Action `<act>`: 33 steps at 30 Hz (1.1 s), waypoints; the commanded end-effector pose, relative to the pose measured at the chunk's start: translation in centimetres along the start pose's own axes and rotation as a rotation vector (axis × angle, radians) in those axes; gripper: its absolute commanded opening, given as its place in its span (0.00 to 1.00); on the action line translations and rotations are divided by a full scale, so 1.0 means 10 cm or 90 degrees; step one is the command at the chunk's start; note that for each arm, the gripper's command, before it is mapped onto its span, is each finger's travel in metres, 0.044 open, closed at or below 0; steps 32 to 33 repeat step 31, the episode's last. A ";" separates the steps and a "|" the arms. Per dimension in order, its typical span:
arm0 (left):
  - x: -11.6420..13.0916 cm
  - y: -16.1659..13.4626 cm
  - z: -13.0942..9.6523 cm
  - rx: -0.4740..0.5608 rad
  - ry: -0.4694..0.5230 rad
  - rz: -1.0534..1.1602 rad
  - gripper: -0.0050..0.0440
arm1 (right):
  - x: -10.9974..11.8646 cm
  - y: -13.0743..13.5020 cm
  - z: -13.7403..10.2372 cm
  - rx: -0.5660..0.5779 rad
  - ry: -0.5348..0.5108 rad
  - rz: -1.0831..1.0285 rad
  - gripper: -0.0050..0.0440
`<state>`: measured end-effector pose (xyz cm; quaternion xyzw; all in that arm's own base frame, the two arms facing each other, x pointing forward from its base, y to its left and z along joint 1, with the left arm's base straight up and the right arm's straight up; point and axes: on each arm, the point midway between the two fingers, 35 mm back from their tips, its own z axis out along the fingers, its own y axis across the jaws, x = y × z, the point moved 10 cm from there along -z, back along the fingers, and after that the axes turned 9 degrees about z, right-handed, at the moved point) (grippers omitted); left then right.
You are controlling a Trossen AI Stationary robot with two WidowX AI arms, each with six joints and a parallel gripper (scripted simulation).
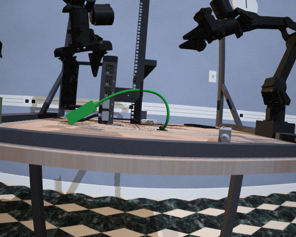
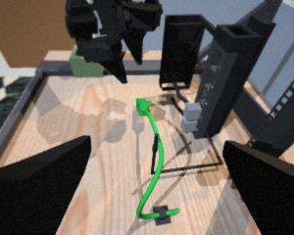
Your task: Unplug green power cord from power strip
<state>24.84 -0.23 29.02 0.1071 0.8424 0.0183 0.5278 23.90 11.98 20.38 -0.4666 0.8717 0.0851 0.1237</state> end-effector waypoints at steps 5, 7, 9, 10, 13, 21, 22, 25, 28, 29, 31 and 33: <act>-0.07 0.01 -0.05 -0.004 -0.019 0.002 0.92 | 0.02 0.01 -0.21 -0.046 -0.036 -0.150 0.92; -0.07 0.01 -0.05 -0.004 -0.019 0.002 0.92 | 0.03 0.01 -0.21 -0.055 -0.038 -0.171 0.92; -0.07 0.01 -0.05 -0.004 -0.019 0.002 0.92 | 0.04 0.01 -0.20 -0.062 -0.036 -0.182 0.92; -0.07 0.01 -0.05 -0.004 -0.019 0.002 0.92 | 0.04 0.01 -0.20 -0.062 -0.036 -0.183 0.92; -0.07 0.01 -0.05 -0.004 -0.019 0.002 0.92 | 0.04 0.01 -0.19 -0.064 -0.035 -0.182 0.92; -0.07 0.01 -0.05 -0.004 -0.019 0.002 0.92 | 0.05 0.02 -0.17 -0.065 -0.030 -0.180 0.92; -0.07 0.01 -0.05 -0.004 -0.019 0.002 0.92 | 0.05 0.02 -0.17 -0.065 -0.030 -0.180 0.92; -0.07 0.01 -0.05 -0.004 -0.019 0.002 0.92 | 0.05 0.02 -0.17 -0.065 -0.030 -0.180 0.92; -0.07 0.01 -0.05 -0.004 -0.019 0.002 0.92 | 0.05 0.02 -0.17 -0.065 -0.030 -0.180 0.92; -0.07 0.01 -0.05 -0.004 -0.019 0.002 0.92 | 0.05 0.02 -0.17 -0.065 -0.030 -0.180 0.92; -0.07 0.01 -0.05 -0.004 -0.019 0.002 0.92 | 0.05 0.02 -0.17 -0.065 -0.030 -0.180 0.92; -0.07 0.01 -0.05 -0.004 -0.019 0.002 0.92 | 0.05 0.02 -0.17 -0.065 -0.030 -0.180 0.92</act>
